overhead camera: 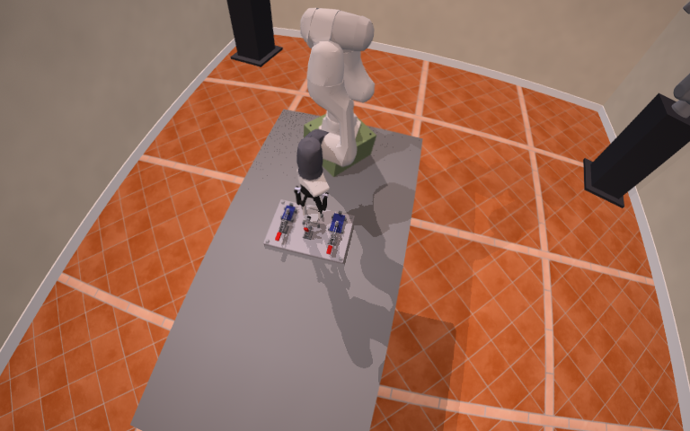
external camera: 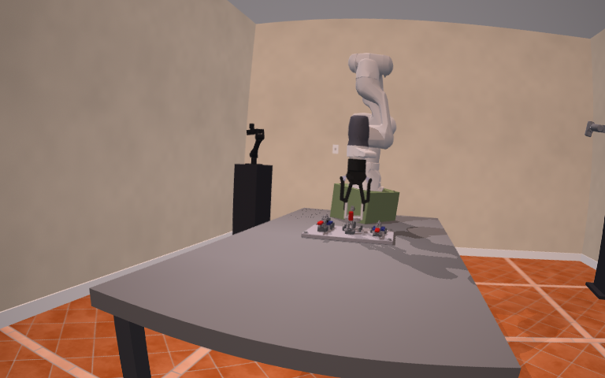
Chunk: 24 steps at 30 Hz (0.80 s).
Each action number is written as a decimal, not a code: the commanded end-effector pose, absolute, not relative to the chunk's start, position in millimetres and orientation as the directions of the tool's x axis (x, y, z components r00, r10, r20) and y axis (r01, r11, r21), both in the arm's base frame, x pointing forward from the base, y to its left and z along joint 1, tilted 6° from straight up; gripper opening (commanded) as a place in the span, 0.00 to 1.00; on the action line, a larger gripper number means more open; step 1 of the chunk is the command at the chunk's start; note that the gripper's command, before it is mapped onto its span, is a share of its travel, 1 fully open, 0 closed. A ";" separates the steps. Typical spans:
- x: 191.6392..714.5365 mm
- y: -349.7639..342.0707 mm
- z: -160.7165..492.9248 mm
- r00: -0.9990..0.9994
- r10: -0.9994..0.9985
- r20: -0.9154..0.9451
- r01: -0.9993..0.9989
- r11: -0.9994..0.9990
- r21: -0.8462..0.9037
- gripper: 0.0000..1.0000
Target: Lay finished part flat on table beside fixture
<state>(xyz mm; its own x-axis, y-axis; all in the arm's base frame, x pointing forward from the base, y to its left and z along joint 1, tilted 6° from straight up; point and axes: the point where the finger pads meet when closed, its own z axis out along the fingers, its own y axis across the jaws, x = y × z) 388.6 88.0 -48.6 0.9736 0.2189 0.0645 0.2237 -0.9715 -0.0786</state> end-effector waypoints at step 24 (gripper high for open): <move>377.4 82.7 -16.6 0.974 0.220 0.060 0.224 -0.971 -0.080 0.00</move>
